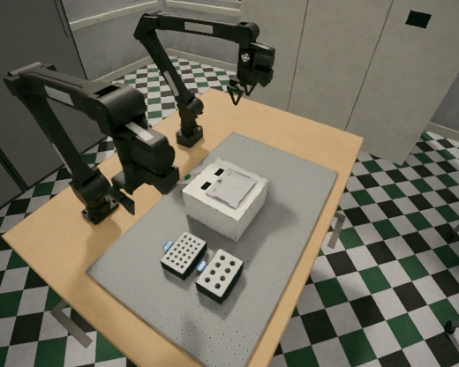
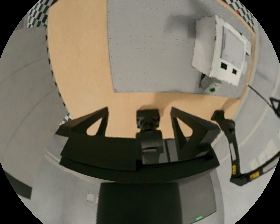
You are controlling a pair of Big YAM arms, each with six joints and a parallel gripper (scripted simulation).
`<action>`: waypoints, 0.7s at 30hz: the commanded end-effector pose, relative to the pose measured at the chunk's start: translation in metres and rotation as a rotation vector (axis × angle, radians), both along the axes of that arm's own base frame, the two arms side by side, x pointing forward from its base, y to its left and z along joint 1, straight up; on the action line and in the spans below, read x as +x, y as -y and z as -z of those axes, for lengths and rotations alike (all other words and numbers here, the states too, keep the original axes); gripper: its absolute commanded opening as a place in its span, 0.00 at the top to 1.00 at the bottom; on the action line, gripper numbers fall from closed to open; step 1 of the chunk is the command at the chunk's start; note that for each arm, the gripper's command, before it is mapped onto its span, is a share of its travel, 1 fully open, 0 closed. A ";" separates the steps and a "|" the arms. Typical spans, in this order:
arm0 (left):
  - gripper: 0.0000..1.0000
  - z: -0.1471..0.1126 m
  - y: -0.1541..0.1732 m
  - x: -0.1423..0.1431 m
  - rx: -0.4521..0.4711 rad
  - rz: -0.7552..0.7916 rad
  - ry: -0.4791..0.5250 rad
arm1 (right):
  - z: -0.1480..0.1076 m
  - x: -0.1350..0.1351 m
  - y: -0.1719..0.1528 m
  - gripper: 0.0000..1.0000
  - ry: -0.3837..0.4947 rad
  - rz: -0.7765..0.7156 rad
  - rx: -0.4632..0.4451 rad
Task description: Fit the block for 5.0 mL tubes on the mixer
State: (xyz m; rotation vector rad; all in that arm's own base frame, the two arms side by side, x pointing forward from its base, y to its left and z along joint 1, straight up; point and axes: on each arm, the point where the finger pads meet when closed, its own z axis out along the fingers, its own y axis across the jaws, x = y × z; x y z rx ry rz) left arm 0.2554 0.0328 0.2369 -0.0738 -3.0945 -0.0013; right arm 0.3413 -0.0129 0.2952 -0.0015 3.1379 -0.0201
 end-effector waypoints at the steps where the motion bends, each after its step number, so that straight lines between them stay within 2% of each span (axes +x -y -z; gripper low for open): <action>1: 0.00 -0.023 -0.005 0.018 0.006 -0.005 0.073 | 0.002 -0.004 0.005 0.00 0.013 -0.025 0.001; 11: 0.00 -0.024 -0.004 0.015 0.002 -0.005 0.048 | 0.009 -0.005 0.020 0.00 0.009 -0.012 0.001; 17: 0.00 -0.026 -0.004 0.015 0.002 -0.005 0.046 | 0.007 0.047 0.019 0.00 0.014 -0.196 -0.001; 21: 0.00 -0.027 -0.004 0.015 0.003 -0.006 0.049 | 0.008 0.057 0.016 0.00 0.005 -0.247 0.001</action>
